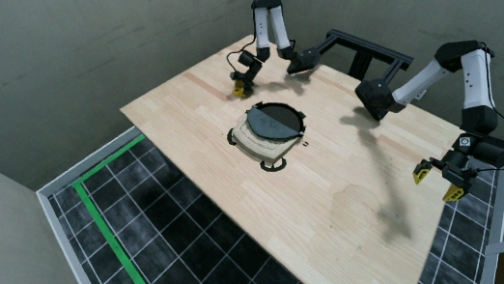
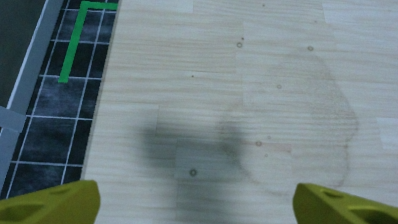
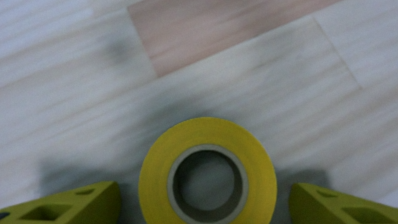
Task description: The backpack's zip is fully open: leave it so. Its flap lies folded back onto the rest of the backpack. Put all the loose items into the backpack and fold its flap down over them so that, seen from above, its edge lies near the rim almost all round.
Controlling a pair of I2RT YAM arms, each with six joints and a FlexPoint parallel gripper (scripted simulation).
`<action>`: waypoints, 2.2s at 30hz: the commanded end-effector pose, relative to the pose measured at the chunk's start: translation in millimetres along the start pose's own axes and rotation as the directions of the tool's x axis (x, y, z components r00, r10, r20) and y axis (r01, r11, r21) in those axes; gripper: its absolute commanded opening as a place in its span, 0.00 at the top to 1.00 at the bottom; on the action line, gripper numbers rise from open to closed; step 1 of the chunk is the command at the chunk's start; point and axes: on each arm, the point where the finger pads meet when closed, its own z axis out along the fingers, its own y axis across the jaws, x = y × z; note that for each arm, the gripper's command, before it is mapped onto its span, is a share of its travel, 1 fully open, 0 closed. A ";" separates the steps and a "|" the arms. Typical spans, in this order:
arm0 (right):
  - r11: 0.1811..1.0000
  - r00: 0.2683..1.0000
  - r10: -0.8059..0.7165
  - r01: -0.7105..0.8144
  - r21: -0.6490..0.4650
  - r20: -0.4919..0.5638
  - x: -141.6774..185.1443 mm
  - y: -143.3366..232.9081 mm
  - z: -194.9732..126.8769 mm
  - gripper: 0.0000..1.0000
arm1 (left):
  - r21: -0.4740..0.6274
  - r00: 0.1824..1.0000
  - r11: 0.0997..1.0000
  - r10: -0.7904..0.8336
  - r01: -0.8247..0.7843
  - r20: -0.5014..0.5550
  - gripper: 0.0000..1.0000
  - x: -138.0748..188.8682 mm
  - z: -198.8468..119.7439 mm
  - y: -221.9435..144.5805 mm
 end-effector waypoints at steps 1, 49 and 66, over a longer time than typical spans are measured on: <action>1.000 0.998 0.016 -0.016 -0.002 0.053 -16.5 -1.1 9.5 0.21 | -0.008 1.000 1.000 0.005 -0.005 0.015 0.10 -4.9 -3.5 2.1; 1.000 0.998 0.022 -0.021 -0.015 0.058 -21.0 12.4 10.8 0.21 | -0.008 1.000 1.000 0.005 -0.005 0.015 0.10 -4.9 -3.5 2.1; 1.000 0.998 0.022 -0.021 -0.015 0.056 -20.1 13.7 10.6 0.21 | -0.008 1.000 1.000 0.005 -0.005 0.015 0.10 -4.9 -3.5 2.1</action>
